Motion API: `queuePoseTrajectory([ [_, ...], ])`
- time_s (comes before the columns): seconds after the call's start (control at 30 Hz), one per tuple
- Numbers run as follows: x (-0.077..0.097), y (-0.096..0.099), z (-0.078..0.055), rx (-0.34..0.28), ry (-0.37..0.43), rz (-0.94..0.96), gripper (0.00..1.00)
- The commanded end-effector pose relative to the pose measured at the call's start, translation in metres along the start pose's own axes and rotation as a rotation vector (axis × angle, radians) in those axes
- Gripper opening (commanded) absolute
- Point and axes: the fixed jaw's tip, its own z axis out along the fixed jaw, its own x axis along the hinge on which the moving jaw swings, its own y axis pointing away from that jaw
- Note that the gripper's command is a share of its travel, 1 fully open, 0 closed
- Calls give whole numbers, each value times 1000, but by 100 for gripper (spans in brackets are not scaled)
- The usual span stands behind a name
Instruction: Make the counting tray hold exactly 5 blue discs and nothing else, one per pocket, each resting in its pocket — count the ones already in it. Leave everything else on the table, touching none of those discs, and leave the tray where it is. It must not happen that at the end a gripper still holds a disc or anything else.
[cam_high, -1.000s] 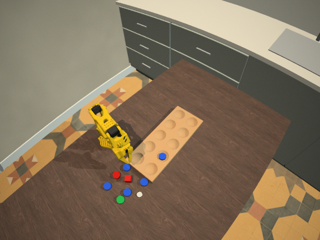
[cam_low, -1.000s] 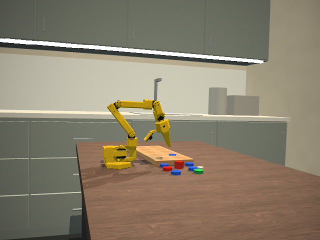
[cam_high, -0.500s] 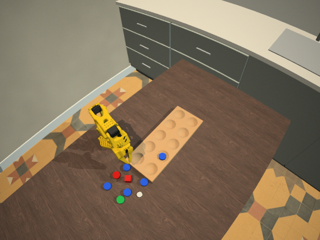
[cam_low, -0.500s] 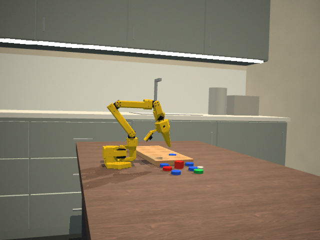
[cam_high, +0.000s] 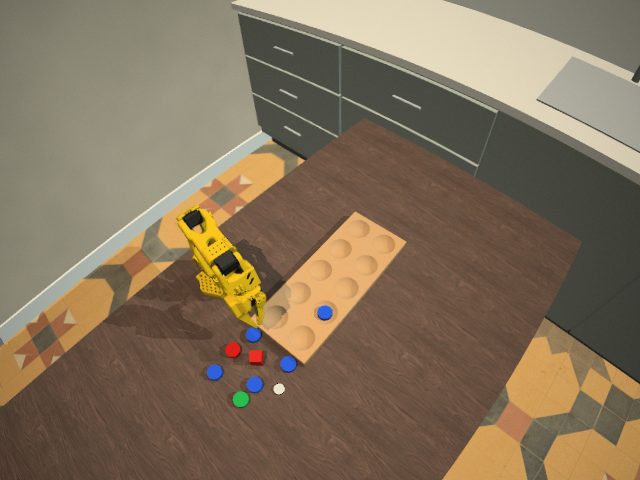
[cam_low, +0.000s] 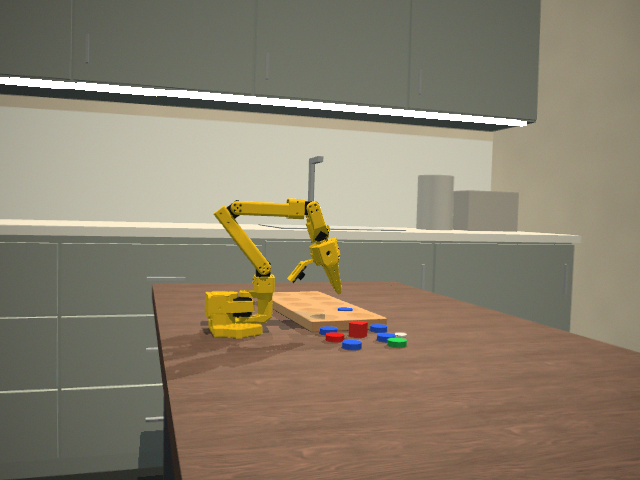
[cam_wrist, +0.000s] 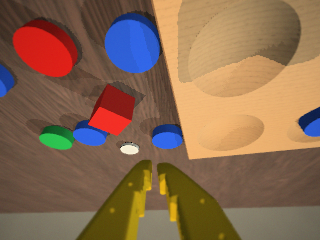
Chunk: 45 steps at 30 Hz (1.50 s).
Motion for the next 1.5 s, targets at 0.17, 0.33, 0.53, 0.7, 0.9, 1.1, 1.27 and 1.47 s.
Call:
queuePoseTrajectory([
  [0.17, 0, 45, 3, 62, -19, -271, 1],
  [0.33, 0, 45, 3, 62, -19, -271, 12],
  [0.53, 0, 45, 3, 62, -19, -271, 23],
  [0.7, 0, 45, 3, 62, -19, -271, 27],
  [0.9, 0, 45, 3, 62, -19, -271, 27],
  [1.1, 0, 45, 3, 62, -19, -271, 27],
  [1.27, 0, 45, 2, 62, -18, -271, 27],
  [1.47, -1, 45, 2, 62, -16, -272, 27],
])
